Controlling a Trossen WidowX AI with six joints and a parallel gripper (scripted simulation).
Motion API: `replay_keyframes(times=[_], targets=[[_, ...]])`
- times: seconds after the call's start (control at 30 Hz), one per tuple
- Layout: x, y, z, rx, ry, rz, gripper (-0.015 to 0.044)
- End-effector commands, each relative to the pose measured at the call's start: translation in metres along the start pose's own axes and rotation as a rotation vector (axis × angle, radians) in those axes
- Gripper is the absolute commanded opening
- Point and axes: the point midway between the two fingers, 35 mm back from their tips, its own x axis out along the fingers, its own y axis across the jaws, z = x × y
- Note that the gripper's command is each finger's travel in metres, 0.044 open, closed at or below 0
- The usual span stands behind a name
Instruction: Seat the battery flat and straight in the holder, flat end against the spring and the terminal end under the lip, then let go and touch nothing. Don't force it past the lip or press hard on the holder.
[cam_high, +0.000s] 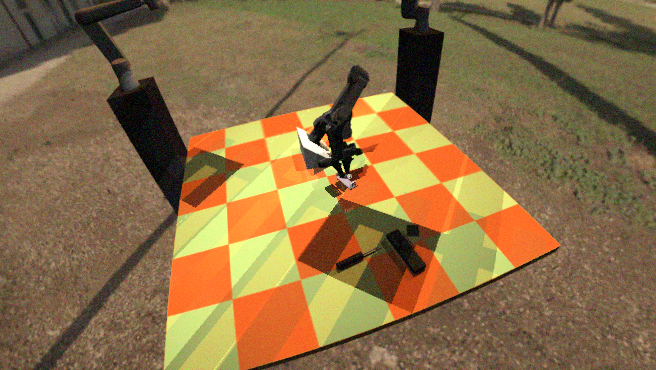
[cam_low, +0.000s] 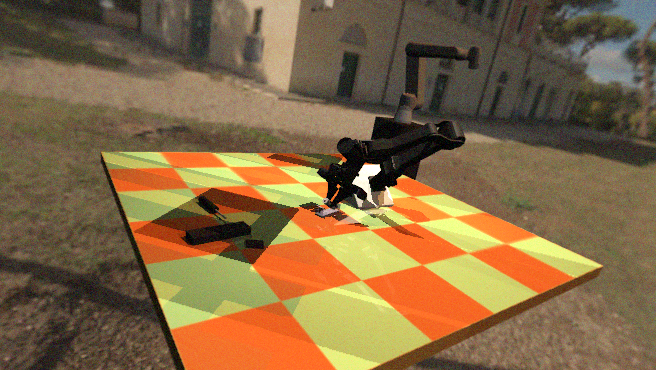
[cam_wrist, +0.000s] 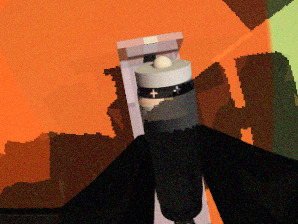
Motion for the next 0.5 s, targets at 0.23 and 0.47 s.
replay_keyframes(times=[0.23,0.47], targets=[[-0.002,-0.0002,-0.0094,0.007,0.021,-0.008,0.0064],[-0.0019,-0.0002,-0.0096,0.008,0.025,-0.01,0.0064]])
